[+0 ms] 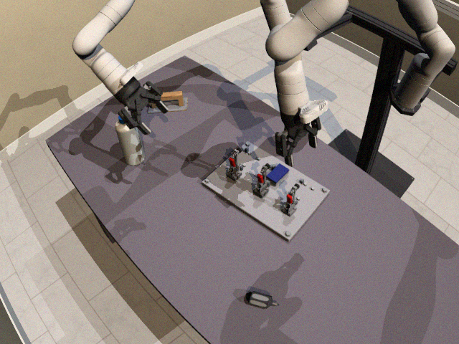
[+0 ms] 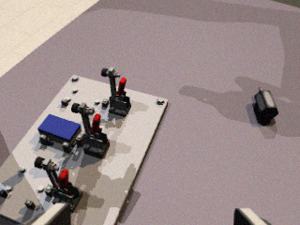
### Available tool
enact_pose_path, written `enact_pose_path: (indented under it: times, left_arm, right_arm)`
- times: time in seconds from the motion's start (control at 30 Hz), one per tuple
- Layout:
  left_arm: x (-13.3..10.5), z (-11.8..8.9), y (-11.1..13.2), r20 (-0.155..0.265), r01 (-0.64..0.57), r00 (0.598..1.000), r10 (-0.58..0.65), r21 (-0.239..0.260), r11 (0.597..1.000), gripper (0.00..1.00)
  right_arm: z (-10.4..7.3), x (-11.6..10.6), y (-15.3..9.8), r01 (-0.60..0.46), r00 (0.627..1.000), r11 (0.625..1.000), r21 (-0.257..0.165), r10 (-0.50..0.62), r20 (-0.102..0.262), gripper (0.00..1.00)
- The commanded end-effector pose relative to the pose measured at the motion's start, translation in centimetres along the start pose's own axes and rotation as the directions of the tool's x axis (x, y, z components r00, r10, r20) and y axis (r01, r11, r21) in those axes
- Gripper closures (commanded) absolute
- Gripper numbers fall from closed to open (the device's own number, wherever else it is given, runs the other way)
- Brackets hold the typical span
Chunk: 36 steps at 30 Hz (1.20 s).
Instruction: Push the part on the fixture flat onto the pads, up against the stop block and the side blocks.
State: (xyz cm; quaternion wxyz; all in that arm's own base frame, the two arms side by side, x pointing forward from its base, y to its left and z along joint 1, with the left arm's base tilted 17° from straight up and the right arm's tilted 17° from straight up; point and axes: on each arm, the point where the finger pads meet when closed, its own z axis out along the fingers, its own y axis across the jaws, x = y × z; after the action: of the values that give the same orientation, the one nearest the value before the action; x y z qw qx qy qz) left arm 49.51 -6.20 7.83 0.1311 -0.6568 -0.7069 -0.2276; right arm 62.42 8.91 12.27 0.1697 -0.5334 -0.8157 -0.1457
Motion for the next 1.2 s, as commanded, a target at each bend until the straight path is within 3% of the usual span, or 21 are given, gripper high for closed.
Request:
enact_pose_path:
  times: [0.0,0.1,0.3,0.37,0.47,0.57,0.7,0.87,0.93,0.97,1.03,1.17]
  left_arm:
    - [2.2,0.6,0.4,0.003,0.073,0.997,-0.073,0.024,0.997,0.002]
    - [5.0,1.4,0.6,0.001,0.165,0.986,-0.165,0.056,0.985,0.002]
    - [12.0,3.4,0.4,-0.017,0.389,0.92,-0.39,0.132,0.912,0.002]
    - [12.0,3.4,0.4,-0.017,0.389,0.92,-0.39,0.132,0.912,0.002]
    - [16.1,4.4,-0.1,-0.038,0.513,0.856,-0.515,0.171,0.841,0.002]
    - [18.7,5.1,-0.7,-0.055,0.587,0.806,-0.589,0.192,0.786,0.002]
    - [21.9,5.8,-1.5,-0.078,0.671,0.736,-0.672,0.215,0.71,0.002]
    - [25.2,6.5,-2.7,-0.106,0.752,0.649,-0.753,0.236,0.615,0.002]
    - [25.2,6.5,-2.7,-0.106,0.752,0.649,-0.753,0.236,0.615,0.002]
    - [26.7,6.7,-3.3,-0.12,0.785,0.607,-0.786,0.243,0.57,0.002]
    - [27.3,6.9,-3.5,-0.126,0.799,0.588,-0.799,0.246,0.549,0.002]
    - [29.7,7.3,-4.6,-0.149,0.845,0.514,-0.845,0.254,0.47,0.002]
  right_arm:
    - [4.8,2.0,-0.4,0.07,0.994,0.996,0.06,-0.075,0.079,0.002]
    - [8.8,3.6,-1.5,0.143,0.977,0.982,0.126,-0.161,0.143,0.002]
    - [14.1,5.9,-3.8,0.264,0.922,0.936,0.232,-0.315,0.225,0.002]
    - [14.1,5.9,-3.8,0.264,0.922,0.936,0.232,-0.315,0.225,0.002]
    - [17.5,7.5,-5.9,0.361,0.853,0.877,0.316,-0.448,0.269,0.002]
    - [19.5,8.6,-7.4,0.426,0.792,0.824,0.373,-0.539,0.288,0.002]
    - [21.8,10.0,-9.5,0.51,0.69,0.734,0.449,-0.66,0.296,0.002]
    - [24.1,11.7,-12.3,0.603,0.534,0.59,0.536,-0.799,0.277,0.002]
    - [24.1,11.7,-12.3,0.603,0.534,0.59,0.536,-0.799,0.277,0.002]
    - [24.5,12.1,-12.8,0.62,0.499,0.557,0.553,-0.824,0.27,0.002]
    - [25.2,12.7,-13.9,0.648,0.432,0.493,0.581,-0.866,0.253,0.002]
    - [26.1,13.7,-15.5,0.683,0.326,0.39,0.618,-0.919,0.219,0.002]
